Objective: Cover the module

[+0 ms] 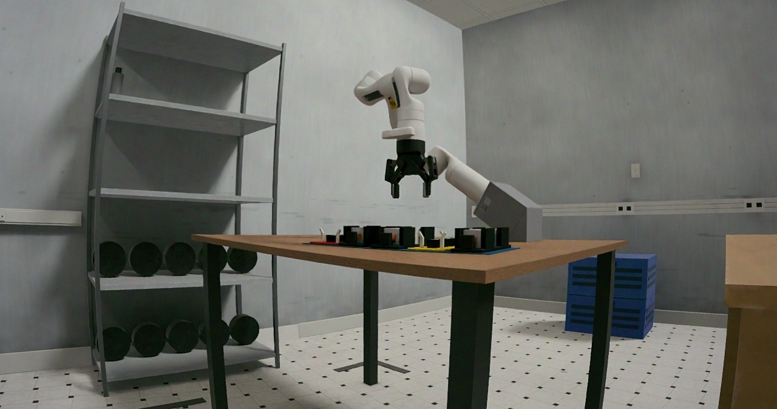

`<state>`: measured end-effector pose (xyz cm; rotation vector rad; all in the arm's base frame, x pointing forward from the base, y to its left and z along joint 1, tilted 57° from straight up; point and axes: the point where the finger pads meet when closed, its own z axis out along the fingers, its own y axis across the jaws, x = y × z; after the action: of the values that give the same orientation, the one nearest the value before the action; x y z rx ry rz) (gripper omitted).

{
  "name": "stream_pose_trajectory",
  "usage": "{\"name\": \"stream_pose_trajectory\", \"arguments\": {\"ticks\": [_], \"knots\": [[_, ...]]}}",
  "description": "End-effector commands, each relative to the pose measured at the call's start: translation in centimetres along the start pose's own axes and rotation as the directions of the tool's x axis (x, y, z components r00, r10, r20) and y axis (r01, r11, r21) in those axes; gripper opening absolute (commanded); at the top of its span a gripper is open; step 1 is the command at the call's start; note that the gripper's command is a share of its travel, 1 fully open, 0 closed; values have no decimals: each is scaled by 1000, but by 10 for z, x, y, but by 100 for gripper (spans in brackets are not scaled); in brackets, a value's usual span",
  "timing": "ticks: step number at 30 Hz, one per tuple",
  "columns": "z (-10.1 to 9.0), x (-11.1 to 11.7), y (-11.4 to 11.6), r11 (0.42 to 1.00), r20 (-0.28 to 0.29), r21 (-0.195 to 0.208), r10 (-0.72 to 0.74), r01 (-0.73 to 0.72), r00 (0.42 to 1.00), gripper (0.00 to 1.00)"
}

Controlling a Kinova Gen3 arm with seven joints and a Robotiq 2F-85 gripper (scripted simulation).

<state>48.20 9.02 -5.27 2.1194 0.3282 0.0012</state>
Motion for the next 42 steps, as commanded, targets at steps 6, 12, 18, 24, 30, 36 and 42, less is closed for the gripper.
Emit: {"name": "stream_pose_trajectory", "arguments": {"ticks": [6, 12, 18, 24, 30, 36, 42], "knots": [[-1, 0, -46, 1000, -2, 1, -1, 1, 1000, 100], [0, 0, -58, 1000, -2, 1, -1, 1, 1000, 100], [0, 0, -76, 1000, -2, 1, 0, 0, 1000, 100], [0, 0, -112, 1000, -2, 1, -1, 1, 1000, 100], [0, 0, -118, 1000, -2, 1, -1, 1, 1000, 100], [1, 0, -141, 1000, -2, 1, 0, 0, 1000, 100], [1, 0, -177, 1000, -2, 1, 0, 0, 1000, 100]]}}
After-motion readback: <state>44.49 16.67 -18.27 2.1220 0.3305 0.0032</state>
